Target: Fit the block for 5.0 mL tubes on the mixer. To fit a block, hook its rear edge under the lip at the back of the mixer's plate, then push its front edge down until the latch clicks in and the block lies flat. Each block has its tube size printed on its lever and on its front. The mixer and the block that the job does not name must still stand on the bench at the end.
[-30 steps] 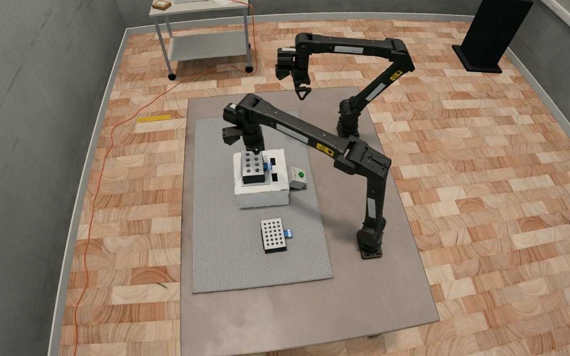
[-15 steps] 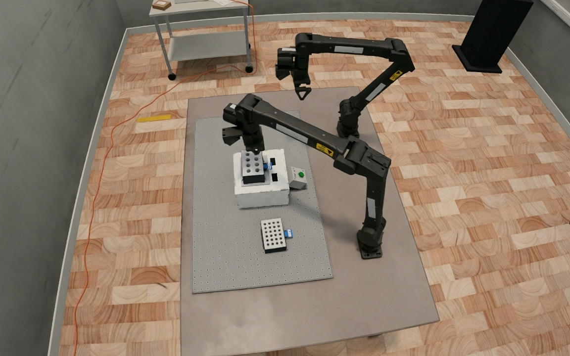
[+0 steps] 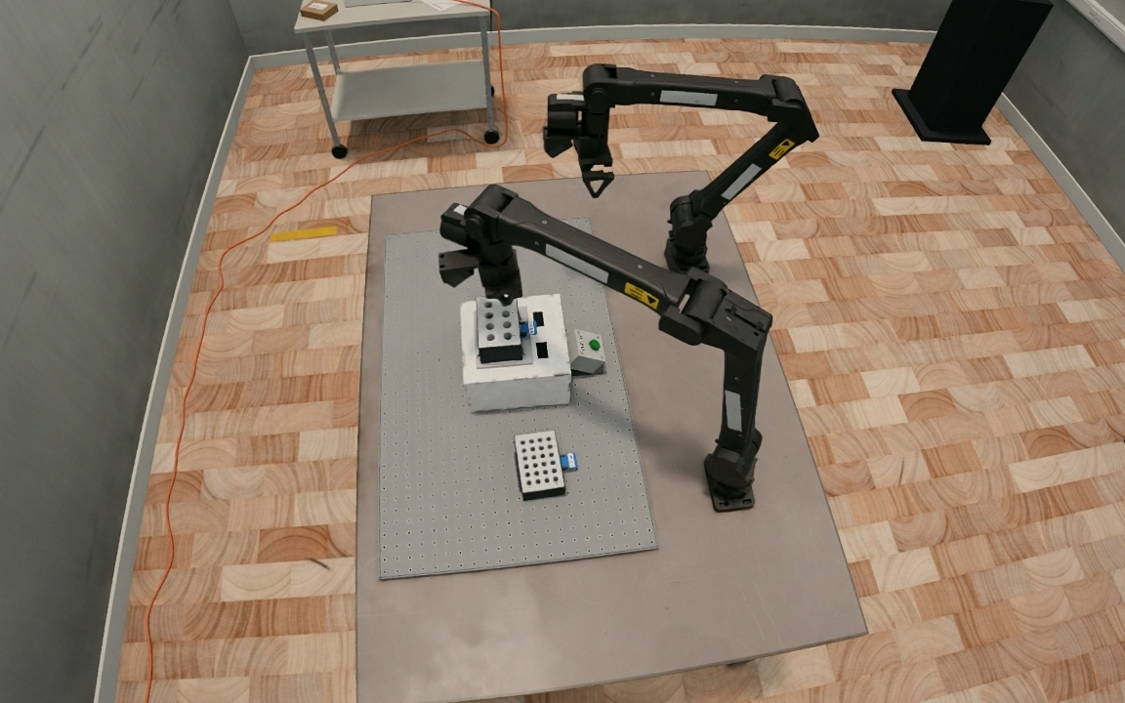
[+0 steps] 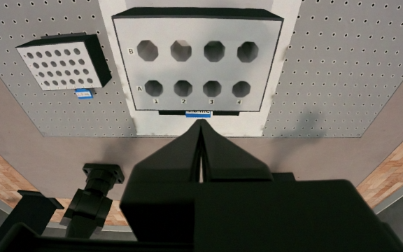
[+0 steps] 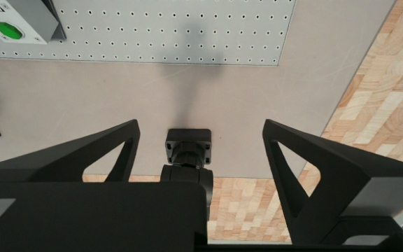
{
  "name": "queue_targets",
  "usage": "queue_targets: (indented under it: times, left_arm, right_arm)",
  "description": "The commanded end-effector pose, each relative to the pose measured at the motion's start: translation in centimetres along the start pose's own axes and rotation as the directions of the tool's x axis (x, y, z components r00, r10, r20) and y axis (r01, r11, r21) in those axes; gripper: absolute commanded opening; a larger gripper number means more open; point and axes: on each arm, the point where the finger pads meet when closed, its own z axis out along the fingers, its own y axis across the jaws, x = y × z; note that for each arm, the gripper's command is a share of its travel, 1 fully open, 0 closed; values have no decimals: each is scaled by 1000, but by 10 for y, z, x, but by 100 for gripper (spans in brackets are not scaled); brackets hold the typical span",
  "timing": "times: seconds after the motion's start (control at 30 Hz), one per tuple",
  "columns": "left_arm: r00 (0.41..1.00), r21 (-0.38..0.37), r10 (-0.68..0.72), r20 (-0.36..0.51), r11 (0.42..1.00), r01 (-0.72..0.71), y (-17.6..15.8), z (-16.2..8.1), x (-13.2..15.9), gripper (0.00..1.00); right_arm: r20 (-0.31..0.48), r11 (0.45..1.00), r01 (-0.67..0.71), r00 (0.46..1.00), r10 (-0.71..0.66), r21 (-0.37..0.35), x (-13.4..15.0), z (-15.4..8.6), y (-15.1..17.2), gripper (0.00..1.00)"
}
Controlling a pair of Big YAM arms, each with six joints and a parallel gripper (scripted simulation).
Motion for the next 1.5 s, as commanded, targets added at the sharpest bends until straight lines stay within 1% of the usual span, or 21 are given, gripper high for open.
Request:
queue_targets:
  times: [0.0, 0.33, 0.53, 0.63, 0.8, 0.93, 1.2, 1.23, 1.47]
  left_arm:
    - [1000, 18, 10, 22, 1000, -10, -11, -13, -6, 0]
    - [1000, 14, 10, 17, 1000, -10, -12, -10, -6, 0]
    - [999, 25, 11, 30, 1000, -11, -11, -19, -3, 0]
    - [999, 32, 11, 40, 999, -12, -10, -25, -1, 0]
    - [999, 35, 12, 44, 999, -13, -10, -28, 0, 0]
    - [999, 27, 11, 33, 1000, -12, -11, -21, -2, 0]
    - [1000, 20, 11, 23, 1000, -12, -13, -15, -4, 0]
    - [1000, 22, 11, 26, 1000, -12, -13, -16, -4, 100]
    - [998, 53, 9, 65, 999, -12, -13, -40, 1, 100]
  right_arm:
    - [22, 1000, 2, 1000, -2, 3, -8, -12, 0, 100]
    - [-14, 1000, 2, 1000, -2, -3, 0, 2, 1, 100]
    - [-17, 1000, 2, 1000, -2, -4, 1, 3, 1, 100]
    - [-11, 1000, 2, 1000, -2, -3, 0, 1, 1, 100]
    - [9, 1000, 3, 1000, -3, 0, -5, -6, 0, 100]
    - [25, 1000, 3, 1000, -3, 2, -9, -13, 0, 100]
    - [31, 1000, 3, 1000, -3, 3, -10, -15, 0, 100]
    - [32, 1000, 3, 999, -4, 3, -10, -15, 0, 100]
    - [39, 1000, 4, 999, -4, 4, -12, -18, 0, 100]
